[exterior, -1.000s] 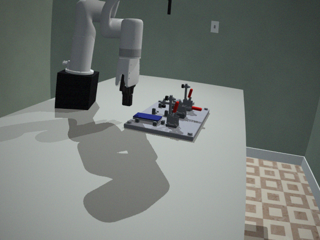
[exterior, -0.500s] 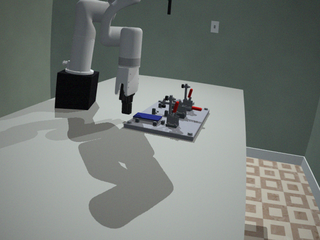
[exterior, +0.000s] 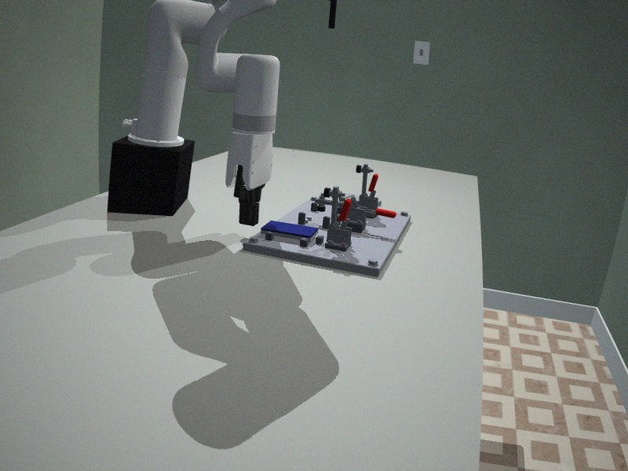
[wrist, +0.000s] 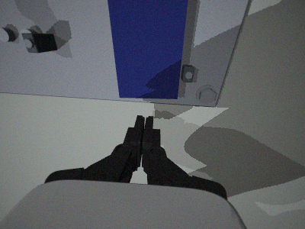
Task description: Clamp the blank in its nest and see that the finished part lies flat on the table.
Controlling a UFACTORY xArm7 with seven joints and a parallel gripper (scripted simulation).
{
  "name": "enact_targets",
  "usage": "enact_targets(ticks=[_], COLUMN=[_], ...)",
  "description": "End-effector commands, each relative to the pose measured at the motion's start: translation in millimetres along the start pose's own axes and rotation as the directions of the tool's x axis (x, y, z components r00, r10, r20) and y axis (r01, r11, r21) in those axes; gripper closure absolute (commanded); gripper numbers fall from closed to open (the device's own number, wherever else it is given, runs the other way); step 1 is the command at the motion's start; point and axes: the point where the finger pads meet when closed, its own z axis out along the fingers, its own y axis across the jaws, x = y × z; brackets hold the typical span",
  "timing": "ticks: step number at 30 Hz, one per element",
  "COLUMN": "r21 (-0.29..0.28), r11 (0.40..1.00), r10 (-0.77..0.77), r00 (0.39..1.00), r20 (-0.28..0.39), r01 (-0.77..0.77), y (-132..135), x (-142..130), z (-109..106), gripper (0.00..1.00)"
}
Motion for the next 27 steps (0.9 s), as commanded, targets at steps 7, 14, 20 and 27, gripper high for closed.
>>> enact_targets(ticks=[7,14,20,27], r21=[-0.001,-0.001,-0.001,-0.001], r11=[1.000,1.000,1.000,1.000], r10=[-0.001,-0.001,-0.001,-0.001], r00=[1.000,1.000,1.000,1.000], r20=[-0.002,-0.002,-0.002,-0.002], r01=[0.001,0.001,0.001,0.001], y=[0.6,0.6,0.6,0.6], x=[1.6,1.6,3.6,5.6], z=[2.9,3.0,3.0,2.9], gripper=[1.00,1.00,1.00,1.00])
